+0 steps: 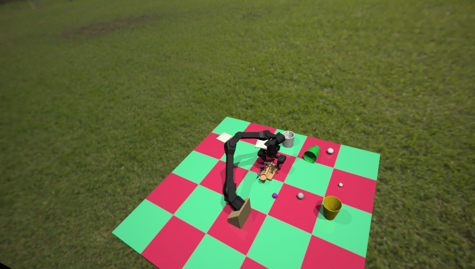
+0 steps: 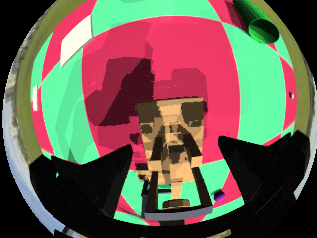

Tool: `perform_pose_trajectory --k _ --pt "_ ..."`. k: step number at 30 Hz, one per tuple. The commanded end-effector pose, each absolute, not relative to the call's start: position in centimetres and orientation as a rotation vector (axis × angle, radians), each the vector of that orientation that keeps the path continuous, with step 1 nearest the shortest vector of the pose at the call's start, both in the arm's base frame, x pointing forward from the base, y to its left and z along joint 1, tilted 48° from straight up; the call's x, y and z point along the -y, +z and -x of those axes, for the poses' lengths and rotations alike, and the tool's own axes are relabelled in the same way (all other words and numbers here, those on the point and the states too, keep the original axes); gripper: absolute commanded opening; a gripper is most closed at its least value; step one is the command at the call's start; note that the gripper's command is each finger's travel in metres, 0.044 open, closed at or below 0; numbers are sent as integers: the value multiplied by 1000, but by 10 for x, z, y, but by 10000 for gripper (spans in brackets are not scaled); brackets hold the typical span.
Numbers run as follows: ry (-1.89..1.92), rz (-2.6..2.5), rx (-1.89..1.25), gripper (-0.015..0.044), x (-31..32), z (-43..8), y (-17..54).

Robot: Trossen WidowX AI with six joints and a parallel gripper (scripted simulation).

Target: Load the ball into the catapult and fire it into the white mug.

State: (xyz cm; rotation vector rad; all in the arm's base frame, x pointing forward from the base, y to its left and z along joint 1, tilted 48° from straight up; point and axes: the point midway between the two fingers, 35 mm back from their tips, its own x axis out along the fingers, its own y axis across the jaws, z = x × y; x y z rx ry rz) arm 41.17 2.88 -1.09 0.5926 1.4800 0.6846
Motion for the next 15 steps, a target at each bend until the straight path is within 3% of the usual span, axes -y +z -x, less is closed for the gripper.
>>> perform_pose_trajectory --k 1,11,15 --pt "686 -600 -1482 440 -34 -411 -15" --pt "687 -601 -1482 440 -44 -409 -24" --pt "687 -593 -1480 335 -42 -410 -22"
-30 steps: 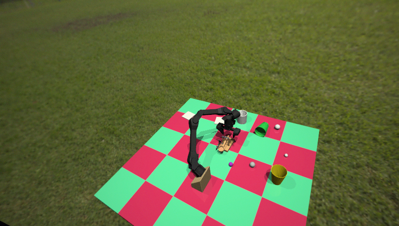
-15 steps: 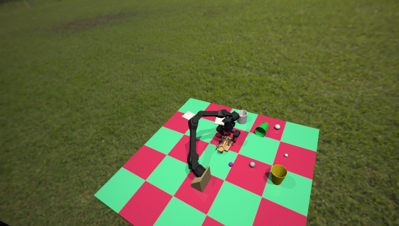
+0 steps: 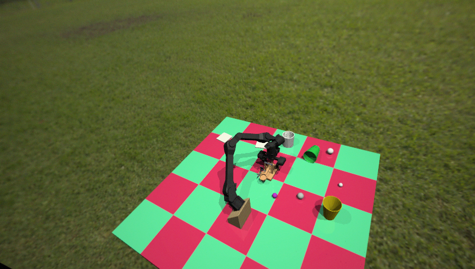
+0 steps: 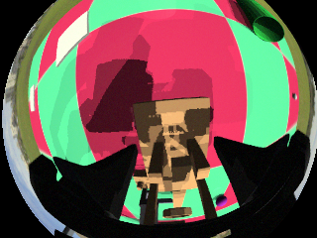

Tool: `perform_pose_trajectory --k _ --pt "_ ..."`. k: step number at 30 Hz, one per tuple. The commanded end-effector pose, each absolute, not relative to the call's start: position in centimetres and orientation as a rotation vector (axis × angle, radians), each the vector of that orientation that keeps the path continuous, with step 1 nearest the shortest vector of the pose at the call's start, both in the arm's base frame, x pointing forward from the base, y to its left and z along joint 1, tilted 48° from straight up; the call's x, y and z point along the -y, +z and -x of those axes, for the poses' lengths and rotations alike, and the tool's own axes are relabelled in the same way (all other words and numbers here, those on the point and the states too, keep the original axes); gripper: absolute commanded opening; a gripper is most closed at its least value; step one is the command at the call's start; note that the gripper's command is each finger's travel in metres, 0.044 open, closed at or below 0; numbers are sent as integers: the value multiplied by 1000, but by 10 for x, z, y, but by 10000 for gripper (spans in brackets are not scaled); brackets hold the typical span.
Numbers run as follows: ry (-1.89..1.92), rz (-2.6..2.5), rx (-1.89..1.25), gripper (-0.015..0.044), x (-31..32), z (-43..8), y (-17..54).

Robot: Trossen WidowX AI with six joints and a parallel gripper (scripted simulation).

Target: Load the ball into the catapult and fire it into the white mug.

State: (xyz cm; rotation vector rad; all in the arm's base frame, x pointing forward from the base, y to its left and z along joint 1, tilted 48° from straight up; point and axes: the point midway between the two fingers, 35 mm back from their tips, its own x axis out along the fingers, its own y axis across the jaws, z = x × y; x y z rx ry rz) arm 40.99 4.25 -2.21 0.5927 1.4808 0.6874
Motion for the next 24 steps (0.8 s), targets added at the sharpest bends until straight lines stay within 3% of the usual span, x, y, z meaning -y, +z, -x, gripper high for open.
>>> perform_pose_trajectory --k 1,7,13,17,24 --pt "687 -593 -1480 309 -42 -410 -22" --pt "687 -593 -1480 151 -42 -410 -22" --pt "687 -593 -1480 111 -42 -410 -22" --pt "685 -592 -1481 6 -13 -412 4" --pt "684 -597 -1482 0 -7 -412 10"
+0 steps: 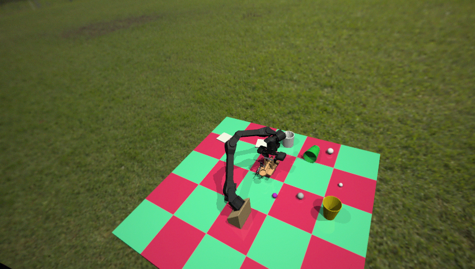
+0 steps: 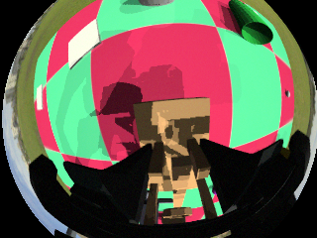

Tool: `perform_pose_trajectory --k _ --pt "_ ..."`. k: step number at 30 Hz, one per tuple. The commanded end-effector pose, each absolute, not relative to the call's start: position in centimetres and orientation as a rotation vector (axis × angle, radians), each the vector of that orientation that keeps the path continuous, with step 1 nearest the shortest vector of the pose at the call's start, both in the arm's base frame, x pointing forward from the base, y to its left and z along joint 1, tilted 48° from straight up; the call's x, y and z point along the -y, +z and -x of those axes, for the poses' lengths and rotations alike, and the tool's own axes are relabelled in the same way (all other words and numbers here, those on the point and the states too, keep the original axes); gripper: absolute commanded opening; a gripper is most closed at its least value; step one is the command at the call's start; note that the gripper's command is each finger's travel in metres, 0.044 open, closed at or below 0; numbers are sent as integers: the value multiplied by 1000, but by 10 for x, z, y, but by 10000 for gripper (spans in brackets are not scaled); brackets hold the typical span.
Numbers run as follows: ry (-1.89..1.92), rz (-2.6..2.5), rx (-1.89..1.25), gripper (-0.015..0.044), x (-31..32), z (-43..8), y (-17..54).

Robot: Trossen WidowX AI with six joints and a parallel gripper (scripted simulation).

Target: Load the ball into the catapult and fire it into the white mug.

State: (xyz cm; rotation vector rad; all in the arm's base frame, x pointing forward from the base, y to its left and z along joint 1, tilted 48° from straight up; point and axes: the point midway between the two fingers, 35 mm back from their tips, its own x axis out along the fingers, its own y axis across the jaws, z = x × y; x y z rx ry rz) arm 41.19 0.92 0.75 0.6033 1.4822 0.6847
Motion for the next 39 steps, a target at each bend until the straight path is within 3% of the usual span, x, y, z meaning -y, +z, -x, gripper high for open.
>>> perform_pose_trajectory --k 1,35,39 --pt "684 -597 -1482 0 -8 -412 9" --pt "691 -591 -1486 0 -41 -410 -19" --pt "691 -591 -1486 105 -41 -410 -19"
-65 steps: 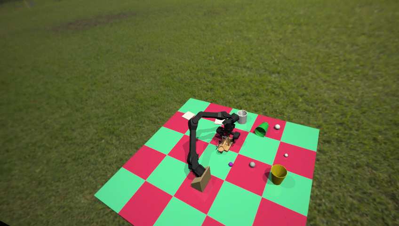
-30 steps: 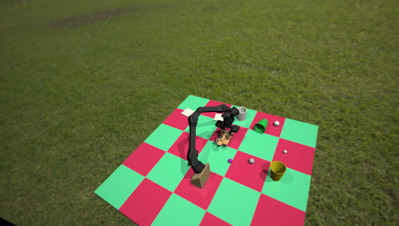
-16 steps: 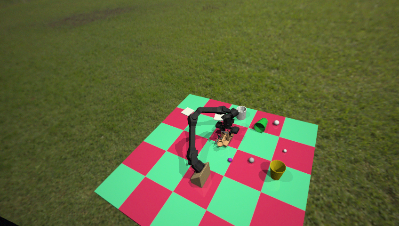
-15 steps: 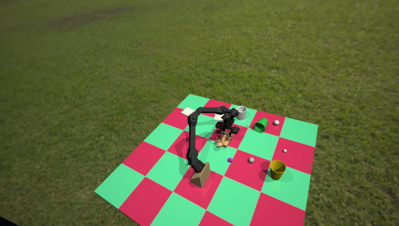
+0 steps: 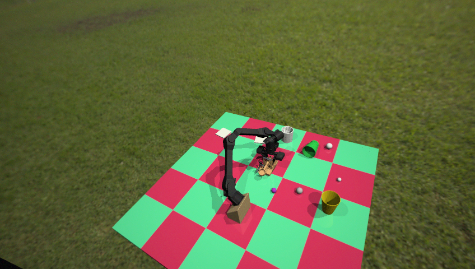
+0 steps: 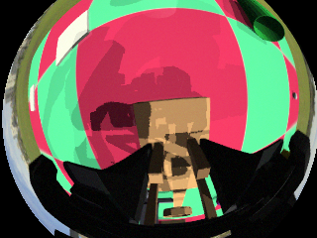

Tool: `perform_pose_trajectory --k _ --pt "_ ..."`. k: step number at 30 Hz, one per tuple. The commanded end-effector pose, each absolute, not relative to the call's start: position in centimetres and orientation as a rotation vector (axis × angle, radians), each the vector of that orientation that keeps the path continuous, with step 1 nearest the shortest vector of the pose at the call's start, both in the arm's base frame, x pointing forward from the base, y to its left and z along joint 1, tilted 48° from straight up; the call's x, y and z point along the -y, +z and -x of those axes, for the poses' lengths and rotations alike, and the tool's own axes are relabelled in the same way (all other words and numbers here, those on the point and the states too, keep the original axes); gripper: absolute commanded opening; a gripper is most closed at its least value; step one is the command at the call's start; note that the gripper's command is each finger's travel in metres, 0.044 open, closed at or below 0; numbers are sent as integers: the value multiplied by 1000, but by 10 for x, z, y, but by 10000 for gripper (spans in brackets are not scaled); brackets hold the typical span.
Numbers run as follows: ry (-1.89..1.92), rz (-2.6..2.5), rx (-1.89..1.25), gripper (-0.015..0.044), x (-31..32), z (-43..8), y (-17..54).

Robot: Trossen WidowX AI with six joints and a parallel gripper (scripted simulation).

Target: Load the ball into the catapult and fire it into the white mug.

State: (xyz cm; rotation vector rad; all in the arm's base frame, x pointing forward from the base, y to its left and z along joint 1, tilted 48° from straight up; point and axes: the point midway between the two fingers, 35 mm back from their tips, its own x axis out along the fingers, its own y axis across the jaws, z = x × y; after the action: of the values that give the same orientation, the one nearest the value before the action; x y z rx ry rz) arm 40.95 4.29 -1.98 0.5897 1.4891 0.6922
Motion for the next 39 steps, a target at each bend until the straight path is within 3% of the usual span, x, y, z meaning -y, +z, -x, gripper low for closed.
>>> perform_pose_trajectory --k 1,13,19,39 --pt "691 -591 -1486 131 -41 -410 -19" --pt "686 -588 -1488 440 -16 -414 3" --pt "687 -587 -1490 440 31 -412 48" --pt "685 -599 -1483 440 -7 -410 11"
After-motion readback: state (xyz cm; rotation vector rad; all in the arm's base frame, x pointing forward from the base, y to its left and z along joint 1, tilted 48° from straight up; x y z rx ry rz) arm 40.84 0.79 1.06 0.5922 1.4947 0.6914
